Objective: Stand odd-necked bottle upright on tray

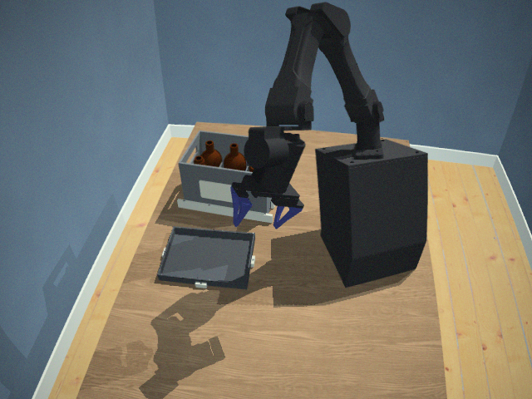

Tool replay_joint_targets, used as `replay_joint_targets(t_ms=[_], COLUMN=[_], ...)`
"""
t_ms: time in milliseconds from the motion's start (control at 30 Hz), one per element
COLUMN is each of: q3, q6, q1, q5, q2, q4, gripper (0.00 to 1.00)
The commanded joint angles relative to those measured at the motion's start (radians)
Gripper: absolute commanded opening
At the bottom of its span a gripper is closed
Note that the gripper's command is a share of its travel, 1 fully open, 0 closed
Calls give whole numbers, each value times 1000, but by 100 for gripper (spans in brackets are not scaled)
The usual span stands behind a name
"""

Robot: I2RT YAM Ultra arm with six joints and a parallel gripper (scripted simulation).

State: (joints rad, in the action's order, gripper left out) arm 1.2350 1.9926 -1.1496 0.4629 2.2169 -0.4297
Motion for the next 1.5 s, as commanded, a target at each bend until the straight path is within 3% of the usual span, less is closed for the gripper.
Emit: replay_joint_targets(t_ms=[0,533,733,1033,1100,1167,1467], q3=[13,13,27,50,50,63,99], q6=[-3,-3,-39,-254,-254,-353,-590], q1=[-12,-12,39,246,246,342,566], q5=[9,9,1,-20,-20,-29,-49], q2=[-16,-16,-32,-78,-78,-98,-145], q4=[-5,-5,-17,-68,-68,-93,-157], gripper=[100,100,100,100,100,100,100])
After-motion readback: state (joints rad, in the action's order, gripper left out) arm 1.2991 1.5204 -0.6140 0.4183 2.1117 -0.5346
